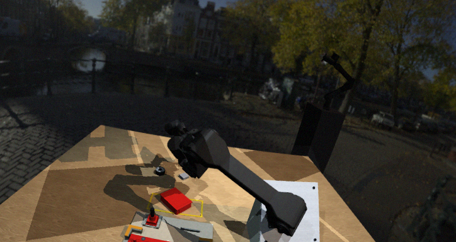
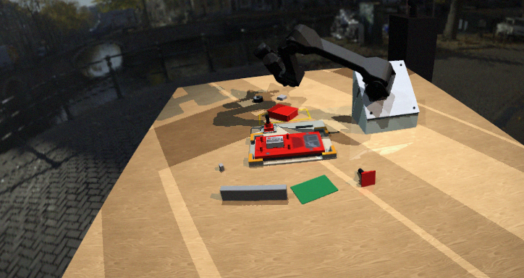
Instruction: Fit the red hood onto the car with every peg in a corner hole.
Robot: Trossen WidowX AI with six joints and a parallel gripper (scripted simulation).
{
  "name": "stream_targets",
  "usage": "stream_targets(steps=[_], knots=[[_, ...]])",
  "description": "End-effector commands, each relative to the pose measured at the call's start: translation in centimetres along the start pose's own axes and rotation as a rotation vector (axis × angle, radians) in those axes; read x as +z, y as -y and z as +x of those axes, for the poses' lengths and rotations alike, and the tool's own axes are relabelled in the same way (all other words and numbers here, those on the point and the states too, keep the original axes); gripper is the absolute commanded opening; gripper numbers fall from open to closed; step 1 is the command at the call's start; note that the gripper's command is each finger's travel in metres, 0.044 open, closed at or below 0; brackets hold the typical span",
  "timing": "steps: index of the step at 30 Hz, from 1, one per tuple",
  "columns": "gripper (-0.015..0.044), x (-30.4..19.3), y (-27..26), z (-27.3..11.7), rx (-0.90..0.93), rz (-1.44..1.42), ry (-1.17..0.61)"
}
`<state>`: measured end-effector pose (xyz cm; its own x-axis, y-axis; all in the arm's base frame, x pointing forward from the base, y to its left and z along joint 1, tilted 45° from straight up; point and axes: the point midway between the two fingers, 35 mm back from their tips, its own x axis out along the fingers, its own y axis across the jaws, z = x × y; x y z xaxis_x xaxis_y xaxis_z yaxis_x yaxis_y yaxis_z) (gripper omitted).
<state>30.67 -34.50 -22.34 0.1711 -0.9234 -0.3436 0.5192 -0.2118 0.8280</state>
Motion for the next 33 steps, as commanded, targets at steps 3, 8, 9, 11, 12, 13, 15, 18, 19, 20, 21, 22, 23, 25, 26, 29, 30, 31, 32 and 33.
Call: stream_targets(steps=[3, 8, 9, 11, 12, 13, 15, 18, 19, 20, 21, 22, 23, 25, 26, 29, 30, 31, 32, 33], knots=[[0.0079, -1.1, 0.2, 0.2, -0.043, -0.106, -0.068], [0.0210, -4.1, 1.1, -0.1, -0.175, -0.437, -0.324], [0.0236, -4.5, 1.3, -0.4, -0.198, -0.498, -0.380], [0.0289, -5.3, 1.8, -1.2, -0.242, -0.611, -0.496], [0.0315, -5.6, 2.1, -1.7, -0.263, -0.664, -0.556], [0.0341, -5.9, 2.3, -2.3, -0.282, -0.715, -0.618], [0.0394, -6.2, 2.6, -3.6, -0.317, -0.807, -0.745], [0.0440, -6.4, 3.0, -6.1, -0.359, -0.922, -0.945], [0.0440, -6.3, 3.0, -7.1, -0.370, -0.954, -1.014], [0.0440, -6.2, 3.0, -8.1, -0.380, -0.982, -1.083], [0.0440, -6.1, 2.9, -9.1, -0.387, -1.006, -1.154], [0.0440, -5.9, 2.8, -10.2, -0.394, -1.026, -1.224], [0.0440, -5.7, 2.6, -11.2, -0.398, -1.041, -1.288], [0.0440, -5.5, 2.5, -11.9, -0.400, -1.050, -1.333], [0.0440, -5.4, 2.4, -12.3, -0.401, -1.054, -1.357], [0.0440, -5.1, 2.0, -13.6, -0.402, -1.063, -1.436], [0.0440, -4.9, 1.9, -14.1, -0.402, -1.065, -1.464], [0.0440, -4.8, 1.7, -14.5, -0.402, -1.066, -1.492], [0.0440, -4.6, 1.6, -15.0, -0.401, -1.067, -1.522], [0.0440, -4.5, 1.4, -15.6, -0.400, -1.067, -1.553]])
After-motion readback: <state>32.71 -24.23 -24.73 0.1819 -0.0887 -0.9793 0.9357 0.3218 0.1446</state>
